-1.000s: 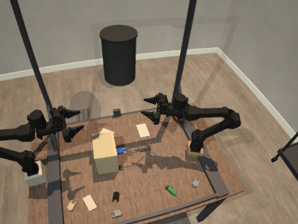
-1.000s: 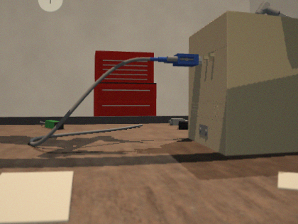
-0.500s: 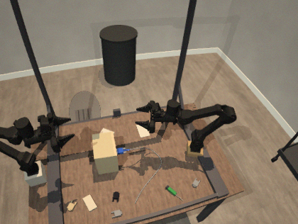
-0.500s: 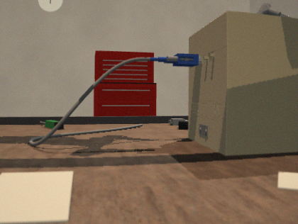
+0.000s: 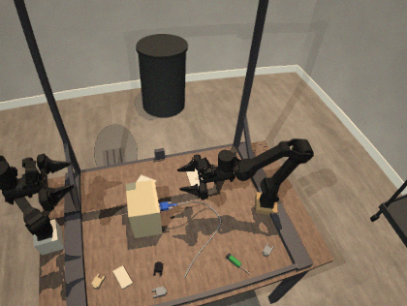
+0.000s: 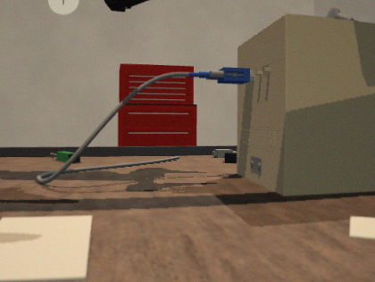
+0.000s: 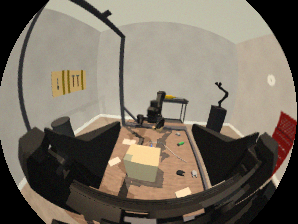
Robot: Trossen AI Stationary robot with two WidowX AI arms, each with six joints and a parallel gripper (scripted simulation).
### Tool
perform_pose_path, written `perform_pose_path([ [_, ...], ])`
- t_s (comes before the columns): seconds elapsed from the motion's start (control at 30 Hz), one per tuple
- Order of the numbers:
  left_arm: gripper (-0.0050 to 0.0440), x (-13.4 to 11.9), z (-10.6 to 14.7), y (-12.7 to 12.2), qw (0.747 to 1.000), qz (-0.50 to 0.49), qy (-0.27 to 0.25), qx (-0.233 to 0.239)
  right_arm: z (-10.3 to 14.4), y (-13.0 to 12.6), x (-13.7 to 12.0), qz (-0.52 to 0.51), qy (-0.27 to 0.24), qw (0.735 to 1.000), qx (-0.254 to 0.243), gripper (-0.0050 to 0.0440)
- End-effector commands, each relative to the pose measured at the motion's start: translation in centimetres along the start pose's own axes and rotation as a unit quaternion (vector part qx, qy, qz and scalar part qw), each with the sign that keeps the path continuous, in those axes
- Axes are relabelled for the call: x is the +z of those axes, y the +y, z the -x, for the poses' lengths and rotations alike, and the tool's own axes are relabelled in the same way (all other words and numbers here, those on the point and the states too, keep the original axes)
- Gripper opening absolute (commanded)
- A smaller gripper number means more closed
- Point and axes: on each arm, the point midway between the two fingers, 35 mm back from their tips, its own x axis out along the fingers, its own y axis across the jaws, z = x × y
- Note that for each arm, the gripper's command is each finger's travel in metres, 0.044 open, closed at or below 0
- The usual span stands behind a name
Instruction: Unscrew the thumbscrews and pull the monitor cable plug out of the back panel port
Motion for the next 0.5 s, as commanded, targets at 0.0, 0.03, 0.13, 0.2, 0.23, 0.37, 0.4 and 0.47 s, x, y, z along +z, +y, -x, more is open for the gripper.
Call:
perform_pose_path([
  [0.0, 0.044, -0.9, -0.6, 1.4, 1.0, 0.004, 0.003, 0.023, 1.6, 1.4, 1.2, 0.009, -0.004, 1.0, 0.001, 0.044],
  [0.03, 0.044, -1.2, -0.7, 1.7, 1.0, 0.005, 0.005, 0.026, 1.8, 1.7, 1.3, 0.009, -0.004, 1.0, 0.001, 0.044],
  [0.13, 0.044, -1.7, -0.9, 2.2, 0.999, 0.006, 0.009, 0.034, 2.2, 2.2, 1.4, 0.008, -0.003, 1.0, 0.001, 0.044],
  [0.2, 0.044, -1.9, -0.9, 2.4, 0.999, 0.006, 0.01, 0.036, 2.3, 2.4, 1.4, 0.008, -0.003, 1.0, 0.001, 0.044],
  [0.23, 0.044, -1.9, -0.9, 2.4, 0.999, 0.006, 0.01, 0.036, 2.3, 2.4, 1.4, 0.008, -0.003, 1.0, 0.001, 0.044],
  [0.37, 0.044, -2.2, -1.0, 2.7, 0.999, 0.006, 0.012, 0.041, 2.5, 2.7, 1.5, 0.007, -0.003, 1.0, 0.001, 0.044],
  [0.4, 0.044, -2.2, -1.0, 2.7, 0.999, 0.006, 0.012, 0.041, 2.6, 2.7, 1.5, 0.007, -0.003, 1.0, 0.001, 0.044],
  [0.47, 0.044, -2.2, -1.1, 2.7, 0.999, 0.006, 0.012, 0.041, 2.6, 2.7, 1.5, 0.007, -0.003, 1.0, 0.001, 0.044],
])
